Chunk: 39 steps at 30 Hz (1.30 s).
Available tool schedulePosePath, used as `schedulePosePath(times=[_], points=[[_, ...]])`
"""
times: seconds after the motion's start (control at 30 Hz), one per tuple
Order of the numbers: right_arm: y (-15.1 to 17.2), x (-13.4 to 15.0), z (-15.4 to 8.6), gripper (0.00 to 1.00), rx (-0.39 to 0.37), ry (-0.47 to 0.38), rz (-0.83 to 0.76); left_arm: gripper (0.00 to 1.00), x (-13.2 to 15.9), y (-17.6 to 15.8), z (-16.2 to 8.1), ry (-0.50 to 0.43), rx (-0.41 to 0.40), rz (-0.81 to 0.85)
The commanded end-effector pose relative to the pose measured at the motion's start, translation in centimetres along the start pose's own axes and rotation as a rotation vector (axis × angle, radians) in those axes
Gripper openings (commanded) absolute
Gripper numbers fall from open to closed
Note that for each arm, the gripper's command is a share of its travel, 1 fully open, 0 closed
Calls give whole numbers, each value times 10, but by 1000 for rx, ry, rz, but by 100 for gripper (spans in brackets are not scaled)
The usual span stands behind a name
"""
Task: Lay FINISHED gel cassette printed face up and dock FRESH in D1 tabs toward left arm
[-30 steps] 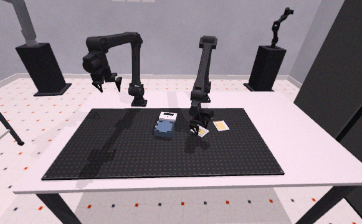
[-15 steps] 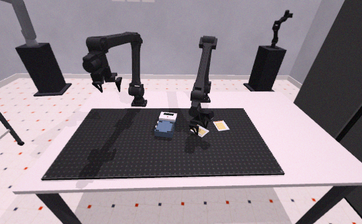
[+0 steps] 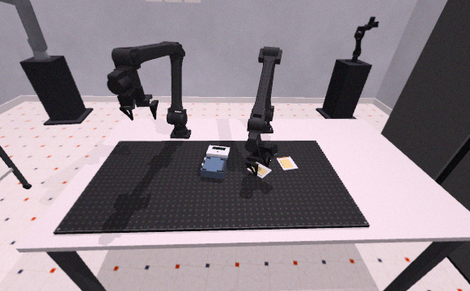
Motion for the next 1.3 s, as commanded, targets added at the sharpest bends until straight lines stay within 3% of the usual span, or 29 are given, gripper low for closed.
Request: schedulePosePath(times=[0.0,0.9,0.93,1.27], points=[[-1,-10,-23,100,9,-41,-15,98,3,-3,2,-6,10,-2],[-1,-10,-23,100,9,-41,-15,98,4,-4,4,-7,12,-3],[-1,-10,-23,100,9,-41,-15,0,2,-4,3,-5,10,-4],[-1,-10,-23,100,9,-41,-15,0,-1,-3,0,-5,10,-4]])
Point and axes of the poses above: on each arm, the point where the finger pads meet when closed, its own z axis out along the fingers, its own y axis across the jaws, x = y × z, the point moved 9 cm from there along -z, back along the fingers, and after that the axes turned 3 degrees about -z, right-handed, at the moved point
